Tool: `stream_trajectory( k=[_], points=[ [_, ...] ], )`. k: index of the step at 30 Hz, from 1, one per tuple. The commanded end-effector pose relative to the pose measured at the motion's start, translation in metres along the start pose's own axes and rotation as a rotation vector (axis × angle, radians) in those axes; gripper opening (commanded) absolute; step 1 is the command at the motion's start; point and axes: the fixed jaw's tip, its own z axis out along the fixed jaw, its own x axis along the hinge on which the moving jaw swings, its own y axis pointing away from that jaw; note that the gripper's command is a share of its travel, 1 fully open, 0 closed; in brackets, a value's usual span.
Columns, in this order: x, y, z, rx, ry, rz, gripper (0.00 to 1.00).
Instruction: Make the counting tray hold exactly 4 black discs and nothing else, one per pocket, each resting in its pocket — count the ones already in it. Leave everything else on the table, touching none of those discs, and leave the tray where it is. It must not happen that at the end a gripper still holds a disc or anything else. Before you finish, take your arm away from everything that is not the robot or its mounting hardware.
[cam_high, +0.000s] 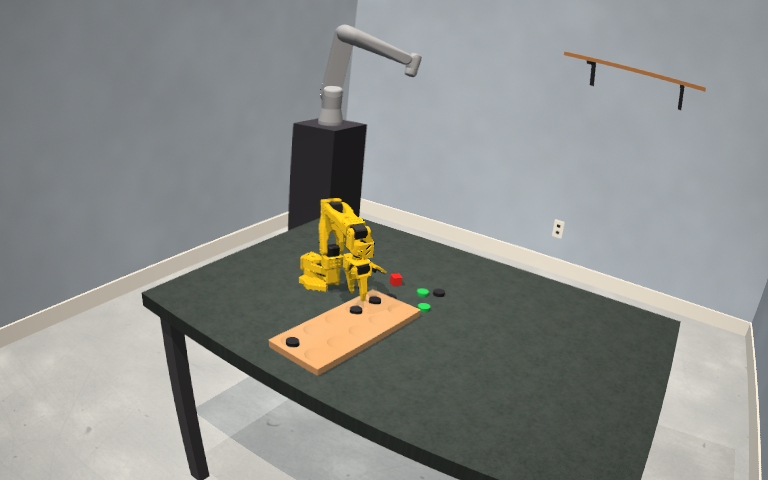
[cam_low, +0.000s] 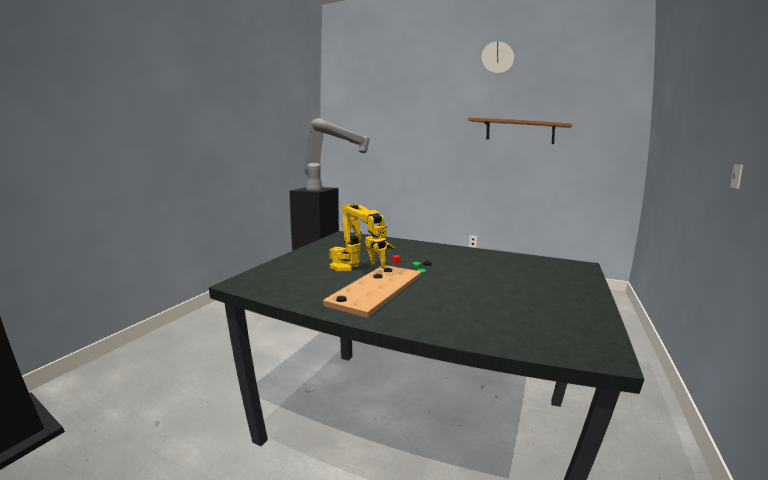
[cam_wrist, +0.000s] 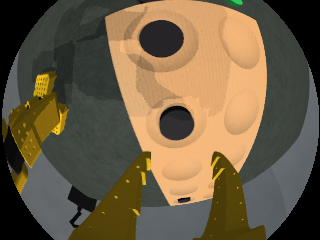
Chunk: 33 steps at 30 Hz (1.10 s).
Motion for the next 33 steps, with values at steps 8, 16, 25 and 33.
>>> stream_trajectory(
  k=[8, 16, 25, 33],
  points=[
    [0.000, -0.006, -0.007, 0.049, 0.005, 0.003, 0.27],
    [-0.002, -0.009, -0.008, 0.053, 0.005, 0.011, 0.27],
    [-0.005, -0.013, -0.009, 0.058, 0.004, 0.023, 0.27],
    [-0.012, -0.019, -0.011, 0.067, 0.002, 0.044, 0.27]
  ],
)
